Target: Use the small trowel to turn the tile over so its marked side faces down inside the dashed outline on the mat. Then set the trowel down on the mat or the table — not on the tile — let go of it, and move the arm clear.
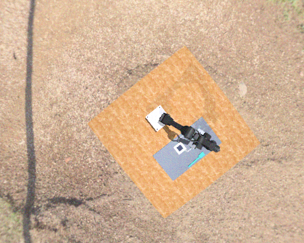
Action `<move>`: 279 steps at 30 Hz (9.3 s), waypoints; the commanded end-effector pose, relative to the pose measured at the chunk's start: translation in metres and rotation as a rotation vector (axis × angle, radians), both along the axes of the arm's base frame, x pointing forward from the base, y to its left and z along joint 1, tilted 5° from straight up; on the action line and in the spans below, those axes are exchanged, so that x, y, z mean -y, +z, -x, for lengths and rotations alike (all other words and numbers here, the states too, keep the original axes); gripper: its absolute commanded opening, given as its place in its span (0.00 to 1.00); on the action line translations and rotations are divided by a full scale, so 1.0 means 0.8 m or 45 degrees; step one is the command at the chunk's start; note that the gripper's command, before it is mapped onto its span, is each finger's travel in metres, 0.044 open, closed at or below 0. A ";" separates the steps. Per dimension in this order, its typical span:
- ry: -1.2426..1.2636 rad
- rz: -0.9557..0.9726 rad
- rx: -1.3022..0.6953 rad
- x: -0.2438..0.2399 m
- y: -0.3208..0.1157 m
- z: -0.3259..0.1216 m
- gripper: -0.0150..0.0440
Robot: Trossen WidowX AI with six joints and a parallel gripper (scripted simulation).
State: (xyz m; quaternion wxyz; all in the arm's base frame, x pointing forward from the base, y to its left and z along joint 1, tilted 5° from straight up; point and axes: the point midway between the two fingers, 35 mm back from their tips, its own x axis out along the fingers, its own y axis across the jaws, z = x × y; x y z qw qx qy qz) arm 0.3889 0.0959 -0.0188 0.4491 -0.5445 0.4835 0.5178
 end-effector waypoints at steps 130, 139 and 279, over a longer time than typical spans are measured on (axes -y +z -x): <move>-0.313 -0.004 0.019 -0.002 0.057 0.003 0.71; -0.308 -0.004 0.031 -0.002 0.071 0.001 0.76; -3.837 -1.756 0.165 -0.025 -0.027 0.012 0.76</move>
